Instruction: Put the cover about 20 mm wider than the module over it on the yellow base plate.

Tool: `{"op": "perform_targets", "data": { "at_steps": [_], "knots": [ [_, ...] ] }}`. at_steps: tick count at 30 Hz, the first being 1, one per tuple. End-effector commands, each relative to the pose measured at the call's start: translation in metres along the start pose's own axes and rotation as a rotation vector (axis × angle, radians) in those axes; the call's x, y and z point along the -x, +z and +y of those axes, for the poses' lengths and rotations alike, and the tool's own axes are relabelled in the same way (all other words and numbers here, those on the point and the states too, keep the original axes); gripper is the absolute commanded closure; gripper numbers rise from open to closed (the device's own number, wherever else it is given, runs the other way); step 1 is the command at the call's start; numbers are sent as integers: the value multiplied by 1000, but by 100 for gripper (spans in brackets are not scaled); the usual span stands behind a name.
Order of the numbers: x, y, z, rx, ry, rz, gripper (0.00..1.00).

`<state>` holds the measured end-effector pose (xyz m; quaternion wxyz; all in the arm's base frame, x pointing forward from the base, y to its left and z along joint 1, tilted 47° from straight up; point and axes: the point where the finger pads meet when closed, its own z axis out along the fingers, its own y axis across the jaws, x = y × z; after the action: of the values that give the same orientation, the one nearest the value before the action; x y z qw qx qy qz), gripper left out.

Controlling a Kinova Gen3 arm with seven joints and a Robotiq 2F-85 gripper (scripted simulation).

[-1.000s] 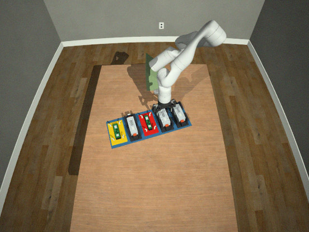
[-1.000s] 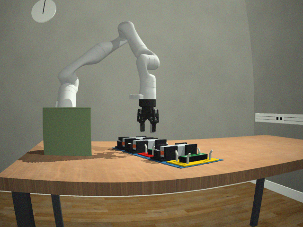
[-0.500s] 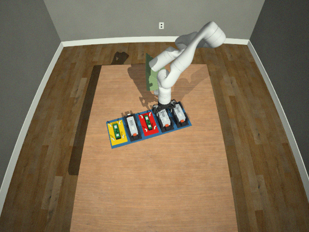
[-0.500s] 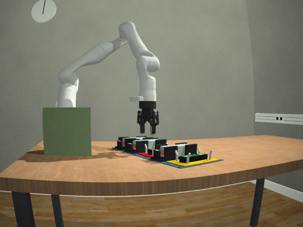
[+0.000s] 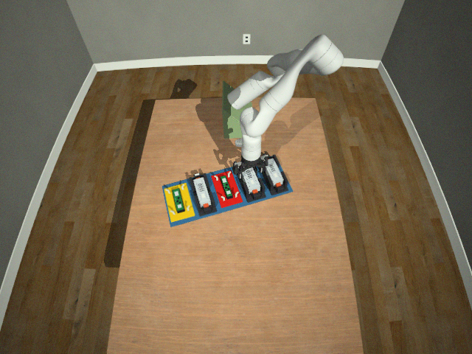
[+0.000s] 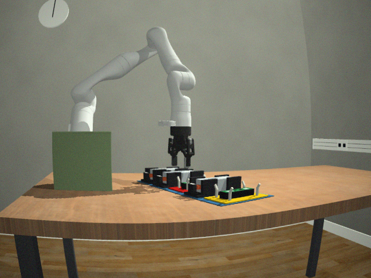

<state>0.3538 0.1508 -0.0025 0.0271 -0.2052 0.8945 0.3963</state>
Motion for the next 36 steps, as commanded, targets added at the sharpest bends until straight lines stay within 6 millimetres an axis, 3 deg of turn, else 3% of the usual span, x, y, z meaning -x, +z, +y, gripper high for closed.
{"op": "perform_targets", "data": {
  "at_steps": [1, 36],
  "knots": [
    [0, 0, 0, -1, 0, -1, 0],
    [0, 21, 0, -1, 0, -1, 0]
  ]
}}
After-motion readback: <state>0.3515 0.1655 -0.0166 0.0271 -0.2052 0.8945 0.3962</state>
